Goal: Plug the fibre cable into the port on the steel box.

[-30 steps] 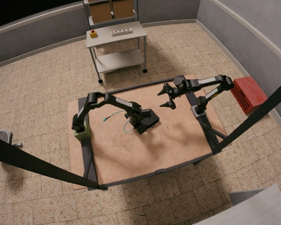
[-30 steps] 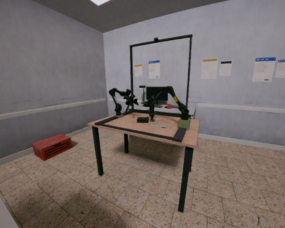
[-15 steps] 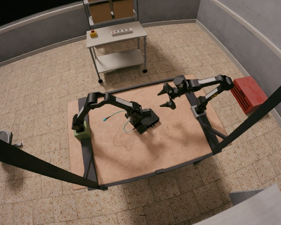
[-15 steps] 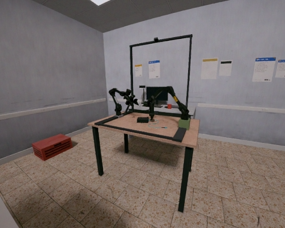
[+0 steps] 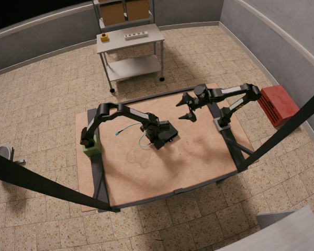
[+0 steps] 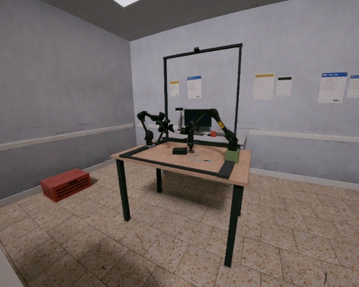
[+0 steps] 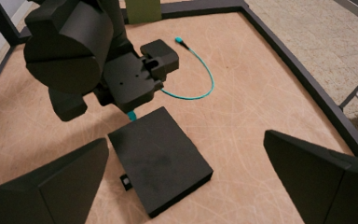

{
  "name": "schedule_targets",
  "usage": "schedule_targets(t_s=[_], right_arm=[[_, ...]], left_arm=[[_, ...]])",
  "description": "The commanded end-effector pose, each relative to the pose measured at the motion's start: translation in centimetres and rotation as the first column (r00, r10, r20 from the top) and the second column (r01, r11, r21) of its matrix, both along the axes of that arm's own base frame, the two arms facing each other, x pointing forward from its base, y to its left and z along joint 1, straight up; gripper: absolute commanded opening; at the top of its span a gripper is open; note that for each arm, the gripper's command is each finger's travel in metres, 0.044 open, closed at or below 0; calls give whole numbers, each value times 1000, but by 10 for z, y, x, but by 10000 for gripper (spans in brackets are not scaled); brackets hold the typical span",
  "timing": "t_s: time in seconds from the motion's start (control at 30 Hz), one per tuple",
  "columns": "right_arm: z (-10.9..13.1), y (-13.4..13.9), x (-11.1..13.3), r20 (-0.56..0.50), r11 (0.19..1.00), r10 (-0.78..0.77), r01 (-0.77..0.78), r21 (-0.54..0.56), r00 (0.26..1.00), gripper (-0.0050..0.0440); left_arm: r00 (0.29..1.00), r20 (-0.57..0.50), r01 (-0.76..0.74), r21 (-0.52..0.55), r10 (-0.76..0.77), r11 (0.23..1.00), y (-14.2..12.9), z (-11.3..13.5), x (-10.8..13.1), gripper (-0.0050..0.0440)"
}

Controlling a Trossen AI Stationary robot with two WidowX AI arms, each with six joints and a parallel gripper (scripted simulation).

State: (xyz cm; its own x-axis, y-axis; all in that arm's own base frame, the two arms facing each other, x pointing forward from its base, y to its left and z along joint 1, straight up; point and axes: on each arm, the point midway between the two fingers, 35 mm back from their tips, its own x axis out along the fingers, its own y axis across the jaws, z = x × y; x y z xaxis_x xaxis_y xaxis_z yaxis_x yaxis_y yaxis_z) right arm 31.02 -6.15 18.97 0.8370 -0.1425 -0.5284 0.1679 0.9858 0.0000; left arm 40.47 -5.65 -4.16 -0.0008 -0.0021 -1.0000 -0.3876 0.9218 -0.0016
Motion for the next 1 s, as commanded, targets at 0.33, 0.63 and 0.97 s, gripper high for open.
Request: schedule_targets(t_s=[0.33,0.63,0.97], right_arm=[[8,1,1,19,1000,4,-3,-4,1000,440],[8,1,1,19,1000,4,-3,-4,1000,440],[8,1,1,19,1000,4,-3,-4,1000,440]], left_arm=[[1000,13,2,3,-2,1000,5,2,12,-50],[1000,14,2,3,-2,1000,6,3,17,-50],[999,35,-10,12,10,1000,8,1,22,-50]])
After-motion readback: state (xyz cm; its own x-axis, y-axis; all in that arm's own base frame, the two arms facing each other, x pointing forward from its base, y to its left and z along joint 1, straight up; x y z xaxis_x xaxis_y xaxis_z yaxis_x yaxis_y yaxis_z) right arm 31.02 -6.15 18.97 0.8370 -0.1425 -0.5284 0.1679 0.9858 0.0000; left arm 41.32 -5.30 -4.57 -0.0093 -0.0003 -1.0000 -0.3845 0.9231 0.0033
